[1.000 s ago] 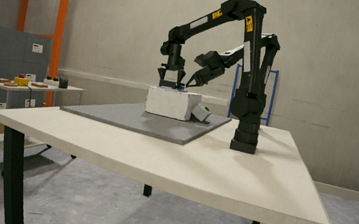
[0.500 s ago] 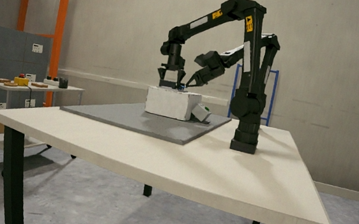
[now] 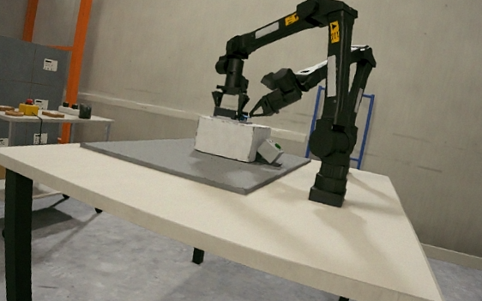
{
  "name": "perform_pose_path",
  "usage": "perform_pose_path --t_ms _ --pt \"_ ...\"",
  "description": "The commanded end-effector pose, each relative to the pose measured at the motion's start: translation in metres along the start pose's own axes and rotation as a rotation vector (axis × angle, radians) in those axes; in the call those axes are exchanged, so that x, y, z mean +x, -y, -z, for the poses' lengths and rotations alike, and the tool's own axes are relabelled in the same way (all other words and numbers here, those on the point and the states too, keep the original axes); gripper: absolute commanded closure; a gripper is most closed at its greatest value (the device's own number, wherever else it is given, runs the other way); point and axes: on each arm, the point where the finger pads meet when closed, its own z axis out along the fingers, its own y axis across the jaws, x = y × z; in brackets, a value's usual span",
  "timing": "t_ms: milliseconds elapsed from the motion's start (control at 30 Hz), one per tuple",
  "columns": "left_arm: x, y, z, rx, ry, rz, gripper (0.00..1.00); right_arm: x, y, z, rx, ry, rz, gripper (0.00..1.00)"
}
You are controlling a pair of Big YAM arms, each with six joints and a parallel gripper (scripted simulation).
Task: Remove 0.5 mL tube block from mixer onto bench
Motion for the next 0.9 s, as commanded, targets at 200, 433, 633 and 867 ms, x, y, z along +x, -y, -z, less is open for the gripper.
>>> perform_pose_path --t_ms 200,433,633,867 --pt "-0.007 -0.005 0.026 -0.051 0.032 -0.016 1.00 0.011 0.002 -0.010 0.010 -0.011 0.020 1.00" --pt "-0.007 -0.005 0.026 -0.051 0.032 -0.016 1.00 0.014 0.003 -0.011 0.013 -0.014 0.026 1.00" --pt "-0.007 -0.005 0.026 -0.051 0.032 -0.016 1.00 0.017 0.004 -0.012 0.015 -0.016 0.029 1.00" --pt "-0.007 -0.010 0.025 -0.027 0.038 -0.006 1.00 -0.005 -0.005 -0.006 0.011 -0.008 -0.004 1.00"
